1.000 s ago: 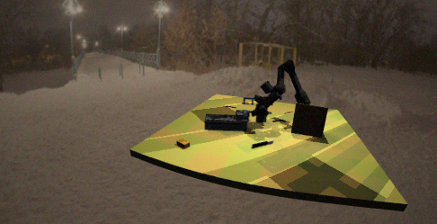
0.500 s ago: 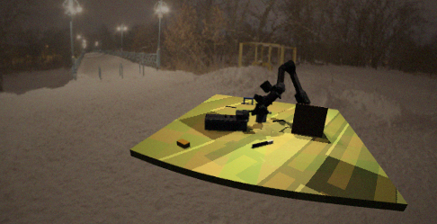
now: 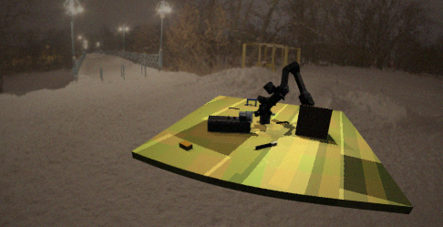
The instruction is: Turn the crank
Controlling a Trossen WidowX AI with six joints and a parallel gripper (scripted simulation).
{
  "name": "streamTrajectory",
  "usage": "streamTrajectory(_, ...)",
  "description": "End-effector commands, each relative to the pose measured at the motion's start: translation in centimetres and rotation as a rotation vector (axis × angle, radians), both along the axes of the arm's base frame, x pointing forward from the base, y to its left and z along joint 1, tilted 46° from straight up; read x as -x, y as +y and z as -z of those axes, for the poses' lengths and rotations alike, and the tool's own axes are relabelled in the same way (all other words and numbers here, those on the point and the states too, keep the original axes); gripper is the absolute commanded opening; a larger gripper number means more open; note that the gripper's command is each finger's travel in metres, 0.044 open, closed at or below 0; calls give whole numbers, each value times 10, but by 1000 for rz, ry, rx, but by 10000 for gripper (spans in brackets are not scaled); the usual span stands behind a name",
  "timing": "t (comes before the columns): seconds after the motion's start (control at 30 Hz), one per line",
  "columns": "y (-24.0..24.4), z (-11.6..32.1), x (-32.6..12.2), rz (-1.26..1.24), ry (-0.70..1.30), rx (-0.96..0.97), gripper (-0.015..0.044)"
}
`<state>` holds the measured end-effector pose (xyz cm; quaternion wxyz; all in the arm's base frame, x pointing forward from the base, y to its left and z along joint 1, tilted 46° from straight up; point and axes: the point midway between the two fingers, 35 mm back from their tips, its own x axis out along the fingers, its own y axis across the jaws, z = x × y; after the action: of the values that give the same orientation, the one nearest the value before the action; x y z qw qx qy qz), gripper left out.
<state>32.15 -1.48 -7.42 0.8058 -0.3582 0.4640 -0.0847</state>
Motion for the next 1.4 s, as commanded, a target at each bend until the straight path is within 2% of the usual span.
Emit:
streamTrajectory(0.0,-8,-4,-1,18,-11,13,0)
streamTrajectory(1.37,-37,5,1,18,-10,15,0)
